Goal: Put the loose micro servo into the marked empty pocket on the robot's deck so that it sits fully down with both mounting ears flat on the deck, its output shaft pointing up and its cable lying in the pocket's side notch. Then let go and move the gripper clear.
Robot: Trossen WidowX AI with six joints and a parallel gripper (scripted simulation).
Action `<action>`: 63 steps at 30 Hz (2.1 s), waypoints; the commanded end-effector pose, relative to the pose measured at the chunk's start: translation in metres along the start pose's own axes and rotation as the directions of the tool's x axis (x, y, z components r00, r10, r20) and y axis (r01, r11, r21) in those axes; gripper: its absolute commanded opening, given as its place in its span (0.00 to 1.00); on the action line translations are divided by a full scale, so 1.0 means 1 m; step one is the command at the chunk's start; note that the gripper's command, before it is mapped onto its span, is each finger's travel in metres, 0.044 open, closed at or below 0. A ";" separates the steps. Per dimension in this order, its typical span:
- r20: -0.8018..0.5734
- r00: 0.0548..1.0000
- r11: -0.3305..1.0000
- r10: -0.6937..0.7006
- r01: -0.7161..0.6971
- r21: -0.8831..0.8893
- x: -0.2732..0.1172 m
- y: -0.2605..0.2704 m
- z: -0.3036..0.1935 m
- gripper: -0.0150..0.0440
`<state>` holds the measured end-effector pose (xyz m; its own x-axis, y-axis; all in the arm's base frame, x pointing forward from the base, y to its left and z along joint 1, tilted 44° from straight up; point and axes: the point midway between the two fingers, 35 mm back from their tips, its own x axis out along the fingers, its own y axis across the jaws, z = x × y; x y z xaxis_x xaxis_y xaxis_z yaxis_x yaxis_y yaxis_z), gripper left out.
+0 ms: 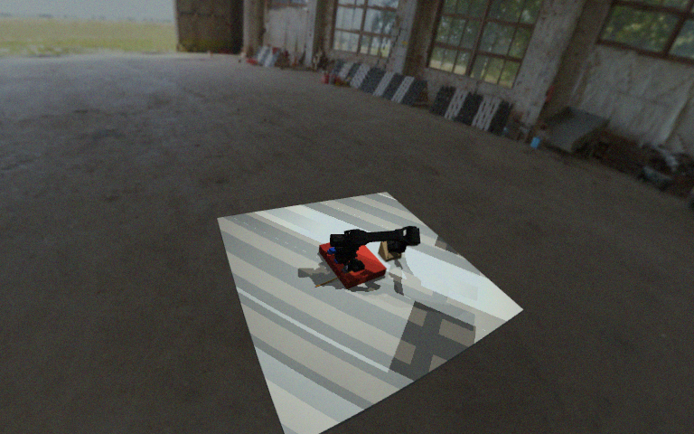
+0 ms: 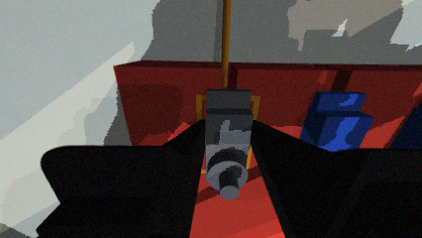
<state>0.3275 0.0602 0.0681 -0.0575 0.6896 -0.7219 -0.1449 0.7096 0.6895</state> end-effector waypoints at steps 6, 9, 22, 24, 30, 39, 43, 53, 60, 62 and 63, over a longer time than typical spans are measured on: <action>0.002 1.000 1.000 0.001 -0.001 0.006 -0.035 0.001 -0.004 0.57; 0.002 1.000 1.000 0.001 -0.001 0.006 -0.035 0.000 -0.005 0.57; -0.003 1.000 1.000 -0.008 0.008 0.015 -0.081 -0.006 -0.076 0.93; -0.005 1.000 1.000 -0.003 0.003 0.014 -0.094 -0.004 -0.101 1.00; -0.005 1.000 1.000 0.000 0.000 0.013 -0.098 -0.002 -0.111 1.00; 0.064 0.996 0.998 -0.062 0.061 0.019 -0.120 -0.003 -0.107 1.00; 0.116 0.987 0.994 -0.111 0.108 0.028 -0.138 -0.002 -0.105 1.00; 0.116 0.987 0.994 -0.111 0.108 0.028 -0.138 -0.002 -0.105 1.00; 0.116 0.987 0.994 -0.111 0.108 0.028 -0.138 -0.002 -0.105 1.00; 0.116 0.987 0.994 -0.111 0.108 0.028 -0.138 -0.002 -0.105 1.00; 0.116 0.987 0.994 -0.111 0.108 0.028 -0.138 -0.002 -0.105 1.00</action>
<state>0.2314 -0.0509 0.1589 0.0744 0.6235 -0.7783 -0.1259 0.7801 0.6129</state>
